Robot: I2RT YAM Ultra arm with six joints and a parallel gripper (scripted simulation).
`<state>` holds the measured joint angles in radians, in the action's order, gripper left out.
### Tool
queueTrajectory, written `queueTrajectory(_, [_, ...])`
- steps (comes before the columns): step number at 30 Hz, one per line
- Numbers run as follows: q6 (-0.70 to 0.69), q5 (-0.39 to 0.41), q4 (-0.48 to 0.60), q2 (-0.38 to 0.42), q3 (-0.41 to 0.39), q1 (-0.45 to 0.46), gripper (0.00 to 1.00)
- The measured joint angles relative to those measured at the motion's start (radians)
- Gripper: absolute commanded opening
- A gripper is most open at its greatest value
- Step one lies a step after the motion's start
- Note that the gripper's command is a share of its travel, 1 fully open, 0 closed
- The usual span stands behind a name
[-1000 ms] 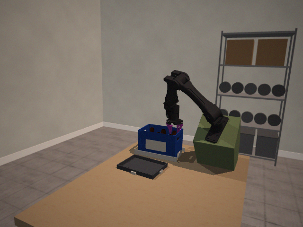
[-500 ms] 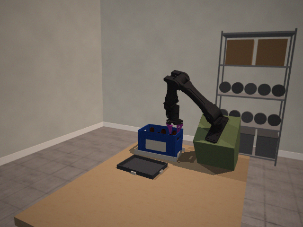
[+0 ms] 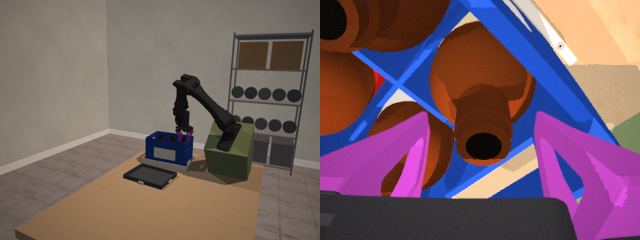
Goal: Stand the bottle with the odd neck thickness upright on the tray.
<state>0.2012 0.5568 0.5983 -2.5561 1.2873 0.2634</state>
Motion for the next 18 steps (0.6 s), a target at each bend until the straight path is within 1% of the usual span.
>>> queueTrajectory(1, [0.000, 0.000, 0.000, 0.000, 0.000, 0.000, 0.61])
queueTrajectory(2, [0.000, 0.000, 0.000, 0.000, 0.000, 0.000, 0.00])
queueTrajectory(18, [0.001, 0.000, -0.002, 0.000, 0.000, 0.000, 0.00])
